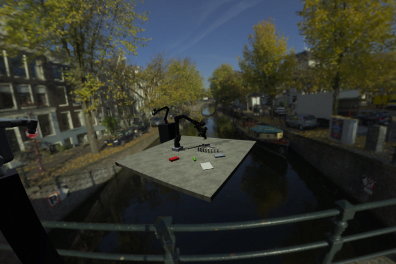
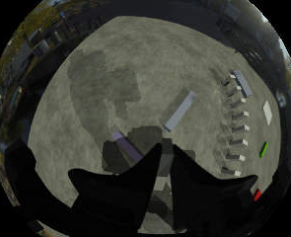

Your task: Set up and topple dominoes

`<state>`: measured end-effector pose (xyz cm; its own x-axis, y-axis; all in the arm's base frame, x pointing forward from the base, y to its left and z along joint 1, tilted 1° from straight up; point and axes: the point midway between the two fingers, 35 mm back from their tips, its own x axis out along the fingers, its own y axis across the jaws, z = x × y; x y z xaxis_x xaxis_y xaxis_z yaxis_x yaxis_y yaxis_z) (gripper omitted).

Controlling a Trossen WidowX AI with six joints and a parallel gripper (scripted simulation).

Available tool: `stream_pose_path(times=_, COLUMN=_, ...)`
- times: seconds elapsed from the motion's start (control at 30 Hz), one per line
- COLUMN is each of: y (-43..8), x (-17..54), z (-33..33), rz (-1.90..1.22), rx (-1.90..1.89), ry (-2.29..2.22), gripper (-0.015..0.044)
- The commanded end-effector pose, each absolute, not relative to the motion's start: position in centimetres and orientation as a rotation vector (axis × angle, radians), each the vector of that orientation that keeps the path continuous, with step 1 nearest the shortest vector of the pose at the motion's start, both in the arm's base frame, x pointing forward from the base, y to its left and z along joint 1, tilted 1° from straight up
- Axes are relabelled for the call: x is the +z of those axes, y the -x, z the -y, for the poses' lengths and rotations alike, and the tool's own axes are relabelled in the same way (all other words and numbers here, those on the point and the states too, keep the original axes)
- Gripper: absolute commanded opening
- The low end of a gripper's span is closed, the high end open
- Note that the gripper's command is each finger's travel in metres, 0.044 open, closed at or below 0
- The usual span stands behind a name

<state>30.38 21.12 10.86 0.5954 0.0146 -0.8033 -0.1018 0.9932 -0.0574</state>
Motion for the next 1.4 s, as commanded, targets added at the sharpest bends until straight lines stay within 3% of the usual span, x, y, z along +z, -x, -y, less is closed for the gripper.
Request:
stream_pose_path(times=0.0, y=-30.4, x=10.3, z=-21.8, rz=-0.864, rx=0.082, ry=0.136, gripper=0.0028)
stream_pose_path(times=1.37, y=-26.3, x=11.2, z=-22.9, rz=-0.178, rx=0.01, ry=0.13, gripper=0.0028)
